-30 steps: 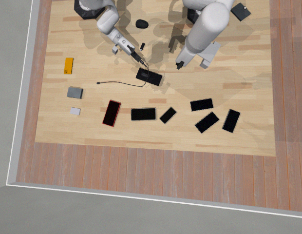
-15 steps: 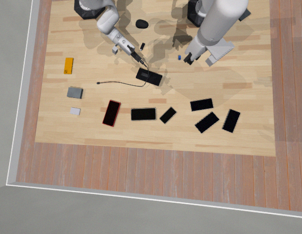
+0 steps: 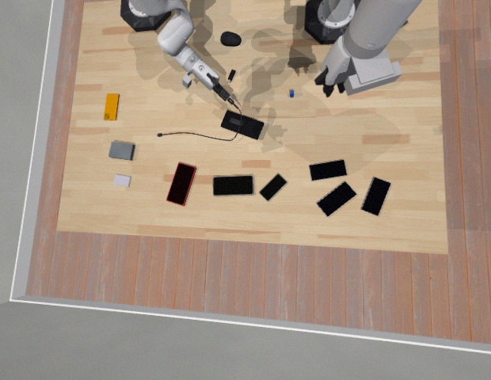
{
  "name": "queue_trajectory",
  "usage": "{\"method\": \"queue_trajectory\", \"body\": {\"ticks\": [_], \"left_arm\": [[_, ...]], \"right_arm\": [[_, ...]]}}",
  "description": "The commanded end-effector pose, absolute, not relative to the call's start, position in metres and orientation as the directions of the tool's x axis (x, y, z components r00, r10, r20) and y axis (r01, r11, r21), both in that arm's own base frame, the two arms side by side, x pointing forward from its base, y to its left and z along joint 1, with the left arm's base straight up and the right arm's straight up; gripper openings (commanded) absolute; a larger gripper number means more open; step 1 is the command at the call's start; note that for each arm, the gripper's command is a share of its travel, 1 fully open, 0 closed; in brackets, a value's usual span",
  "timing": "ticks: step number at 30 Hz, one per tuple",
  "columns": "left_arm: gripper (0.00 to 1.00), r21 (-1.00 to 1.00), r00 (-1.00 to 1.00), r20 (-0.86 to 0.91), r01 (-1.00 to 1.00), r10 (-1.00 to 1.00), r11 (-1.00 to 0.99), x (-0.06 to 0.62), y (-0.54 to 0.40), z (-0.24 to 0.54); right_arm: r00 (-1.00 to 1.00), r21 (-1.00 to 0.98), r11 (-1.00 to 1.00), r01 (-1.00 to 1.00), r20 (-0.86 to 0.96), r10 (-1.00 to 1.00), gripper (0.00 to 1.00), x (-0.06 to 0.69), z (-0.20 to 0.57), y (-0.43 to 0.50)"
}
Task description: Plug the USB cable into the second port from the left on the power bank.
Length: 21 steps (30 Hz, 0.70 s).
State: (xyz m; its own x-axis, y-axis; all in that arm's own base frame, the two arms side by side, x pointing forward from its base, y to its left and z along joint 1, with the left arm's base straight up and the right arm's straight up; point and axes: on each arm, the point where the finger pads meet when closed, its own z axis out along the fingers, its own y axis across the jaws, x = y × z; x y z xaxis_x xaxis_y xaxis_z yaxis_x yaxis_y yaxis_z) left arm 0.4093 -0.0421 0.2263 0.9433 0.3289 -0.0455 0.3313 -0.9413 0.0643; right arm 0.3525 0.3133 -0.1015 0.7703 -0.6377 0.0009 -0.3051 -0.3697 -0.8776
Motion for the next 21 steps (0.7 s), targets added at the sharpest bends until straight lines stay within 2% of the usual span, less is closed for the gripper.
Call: {"method": "queue_trajectory", "body": {"ticks": [1, 12, 21], "left_arm": [[0.31, 0.067, 0.955, -0.037, 0.297, 0.295, -0.952, 0.410, -0.039, 0.230], [0.31, 0.004, 1.000, 0.004, 0.008, 0.008, -1.000, 0.401, 0.000, 0.251], [0.31, 0.007, 1.000, 0.005, 0.017, 0.017, -1.000, 0.402, -0.003, 0.251]], "right_arm": [[0.770, -0.879, -0.368, -0.303, 0.002, -0.638, 0.00, 0.353, -0.100, 0.314], [0.770, -0.879, -0.368, -0.303, 0.002, -0.638, 0.00, 0.353, -0.100, 0.314], [0.776, -0.879, -0.381, -0.287, 0.019, -0.630, 0.00, 0.353, -0.100, 0.314]]}}
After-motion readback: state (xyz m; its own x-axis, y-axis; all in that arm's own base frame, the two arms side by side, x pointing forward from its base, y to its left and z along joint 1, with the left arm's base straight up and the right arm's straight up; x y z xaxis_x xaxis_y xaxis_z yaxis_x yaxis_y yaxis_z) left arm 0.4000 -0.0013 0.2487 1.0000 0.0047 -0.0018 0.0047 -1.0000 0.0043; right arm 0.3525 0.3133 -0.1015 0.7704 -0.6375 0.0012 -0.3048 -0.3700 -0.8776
